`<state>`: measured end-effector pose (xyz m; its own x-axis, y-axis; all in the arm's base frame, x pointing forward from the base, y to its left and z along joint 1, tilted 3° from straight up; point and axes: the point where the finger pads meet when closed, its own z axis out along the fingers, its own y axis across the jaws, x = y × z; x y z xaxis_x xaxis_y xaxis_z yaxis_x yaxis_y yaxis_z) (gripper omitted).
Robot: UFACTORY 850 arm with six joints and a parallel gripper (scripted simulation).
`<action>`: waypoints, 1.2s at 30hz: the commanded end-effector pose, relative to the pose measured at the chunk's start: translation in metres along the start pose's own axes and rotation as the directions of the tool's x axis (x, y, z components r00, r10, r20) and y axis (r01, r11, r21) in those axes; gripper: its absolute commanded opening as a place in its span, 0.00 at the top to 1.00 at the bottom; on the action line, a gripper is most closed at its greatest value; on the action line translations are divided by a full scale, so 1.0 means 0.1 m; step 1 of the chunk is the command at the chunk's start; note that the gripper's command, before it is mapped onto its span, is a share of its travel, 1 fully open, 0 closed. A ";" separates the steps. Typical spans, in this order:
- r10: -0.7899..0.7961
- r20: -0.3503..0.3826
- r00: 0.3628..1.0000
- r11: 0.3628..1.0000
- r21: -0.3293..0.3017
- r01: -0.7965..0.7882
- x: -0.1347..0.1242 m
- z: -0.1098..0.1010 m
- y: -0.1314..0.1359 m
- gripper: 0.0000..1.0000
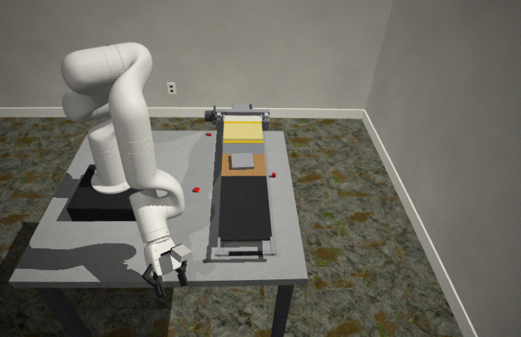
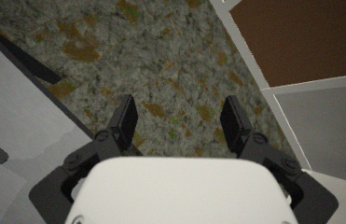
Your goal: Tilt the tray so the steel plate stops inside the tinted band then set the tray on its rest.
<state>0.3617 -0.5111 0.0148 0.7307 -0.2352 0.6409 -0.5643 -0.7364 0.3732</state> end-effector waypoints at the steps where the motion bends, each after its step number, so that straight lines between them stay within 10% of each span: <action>1: -0.053 0.069 0.996 0.995 0.089 0.046 0.22 0.12 -0.28 0.00; 36: -0.402 0.289 0.869 0.834 0.507 0.218 1.24 -0.23 -1.59 0.00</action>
<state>0.5133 -0.4278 0.0359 0.9531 -0.1323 0.2722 -0.1798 -0.9710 0.1576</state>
